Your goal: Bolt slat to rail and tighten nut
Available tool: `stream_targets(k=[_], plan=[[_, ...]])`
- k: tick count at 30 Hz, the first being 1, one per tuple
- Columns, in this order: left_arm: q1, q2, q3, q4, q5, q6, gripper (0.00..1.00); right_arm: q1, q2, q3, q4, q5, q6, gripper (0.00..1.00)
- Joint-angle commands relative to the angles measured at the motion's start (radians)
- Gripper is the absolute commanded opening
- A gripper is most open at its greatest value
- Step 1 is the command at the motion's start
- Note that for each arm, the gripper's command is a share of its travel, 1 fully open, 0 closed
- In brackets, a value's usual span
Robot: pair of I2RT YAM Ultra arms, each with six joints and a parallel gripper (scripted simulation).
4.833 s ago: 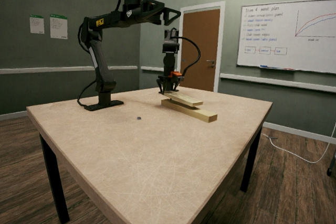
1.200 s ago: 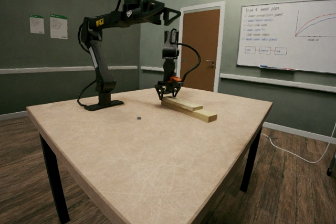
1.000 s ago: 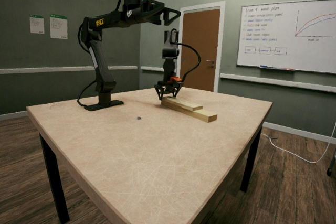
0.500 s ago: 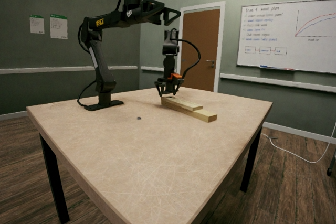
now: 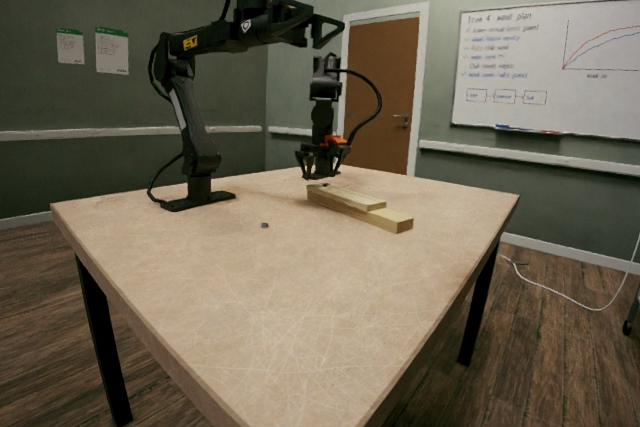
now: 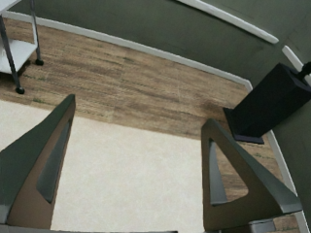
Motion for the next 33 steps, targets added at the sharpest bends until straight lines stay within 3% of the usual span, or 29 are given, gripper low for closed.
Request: stream_targets(k=[1,9,33], plan=[[-0.011,-0.034,0.035,-0.004,-0.015,-0.007,1.00,-0.001,-0.007,0.006,-0.004,-0.005,0.007,1.00],[-0.004,-0.023,0.026,0.000,-0.007,-0.002,1.00,-0.001,-0.007,0.006,-0.004,-0.005,0.007,1.00],[0.318,-0.321,-0.137,0.364,-0.020,0.223,1.00,-0.001,-0.007,0.006,-0.004,-0.005,0.007,1.00]])
